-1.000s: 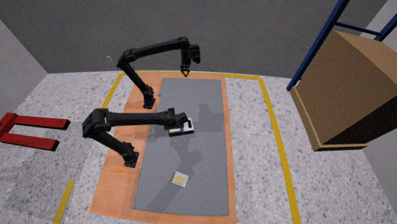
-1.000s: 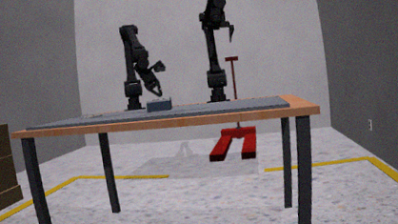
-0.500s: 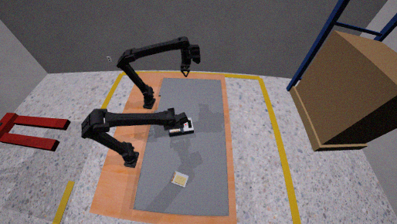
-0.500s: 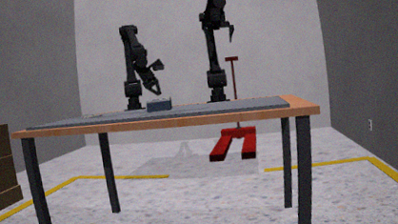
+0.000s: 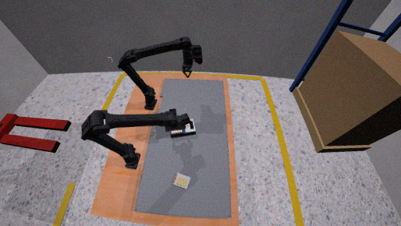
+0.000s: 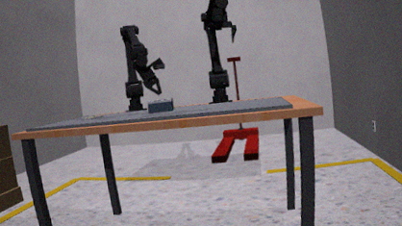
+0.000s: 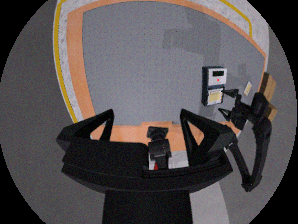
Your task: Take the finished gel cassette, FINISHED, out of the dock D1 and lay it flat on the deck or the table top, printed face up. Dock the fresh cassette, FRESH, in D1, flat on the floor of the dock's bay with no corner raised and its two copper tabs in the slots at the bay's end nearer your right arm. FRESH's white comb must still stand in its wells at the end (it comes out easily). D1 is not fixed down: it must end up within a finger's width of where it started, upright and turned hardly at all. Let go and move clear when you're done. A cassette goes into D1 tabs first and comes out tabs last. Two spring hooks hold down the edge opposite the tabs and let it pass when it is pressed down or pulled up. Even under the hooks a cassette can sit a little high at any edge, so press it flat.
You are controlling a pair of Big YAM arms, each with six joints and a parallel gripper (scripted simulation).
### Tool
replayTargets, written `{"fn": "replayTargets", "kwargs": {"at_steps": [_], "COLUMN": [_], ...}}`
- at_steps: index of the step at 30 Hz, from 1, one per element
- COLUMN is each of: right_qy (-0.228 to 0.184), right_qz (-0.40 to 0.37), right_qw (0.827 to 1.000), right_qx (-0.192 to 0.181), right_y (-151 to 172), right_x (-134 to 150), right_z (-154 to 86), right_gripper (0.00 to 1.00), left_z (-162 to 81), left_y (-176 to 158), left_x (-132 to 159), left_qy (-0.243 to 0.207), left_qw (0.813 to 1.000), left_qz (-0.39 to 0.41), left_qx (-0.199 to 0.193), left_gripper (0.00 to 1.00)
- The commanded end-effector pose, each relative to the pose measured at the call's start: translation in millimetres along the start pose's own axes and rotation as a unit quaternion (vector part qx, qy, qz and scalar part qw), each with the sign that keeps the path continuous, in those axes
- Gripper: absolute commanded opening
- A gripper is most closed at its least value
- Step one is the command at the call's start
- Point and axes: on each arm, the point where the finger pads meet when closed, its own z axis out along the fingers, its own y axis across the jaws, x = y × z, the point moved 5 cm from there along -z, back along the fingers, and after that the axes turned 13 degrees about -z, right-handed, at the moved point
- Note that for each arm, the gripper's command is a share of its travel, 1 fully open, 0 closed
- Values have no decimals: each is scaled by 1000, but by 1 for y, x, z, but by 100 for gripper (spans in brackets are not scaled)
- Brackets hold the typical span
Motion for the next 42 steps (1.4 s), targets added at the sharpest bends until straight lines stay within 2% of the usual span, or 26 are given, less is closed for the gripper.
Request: {"fn": "replayTargets", "kwargs": {"at_steps": [1, 12, 21, 30, 36, 42], "right_qy": [-2, -2, -2, -2, 26, 54], "right_qz": [-17, -17, -18, -18, 78, 173], "right_qw": [999, 999, 999, 999, 996, 983], "right_qx": [27, 27, 27, 27, 28, 35], "right_y": [-19, -18, -17, -17, -24, -29], "right_x": [-6, -6, -6, -6, 9, 25], "right_z": [-26, -30, -46, -46, -68, -91], "right_gripper": [98, 98, 98, 98, 98, 98], "left_z": [-22, -22, -22, -22, -22, -22], "left_y": [-2, -2, -2, -2, -2, -2], "left_x": [-8, -8, -8, -8, -8, -8], "left_qy": [-22, -22, -22, -22, -22, -22], "left_qw": [1000, 1000, 1000, 1000, 1000, 1000], "left_qz": [7, 7, 7, 7, 7, 7], "left_qx": [2, 2, 2, 2, 2, 2], "left_gripper": [100, 100, 100, 100, 100, 100]}}
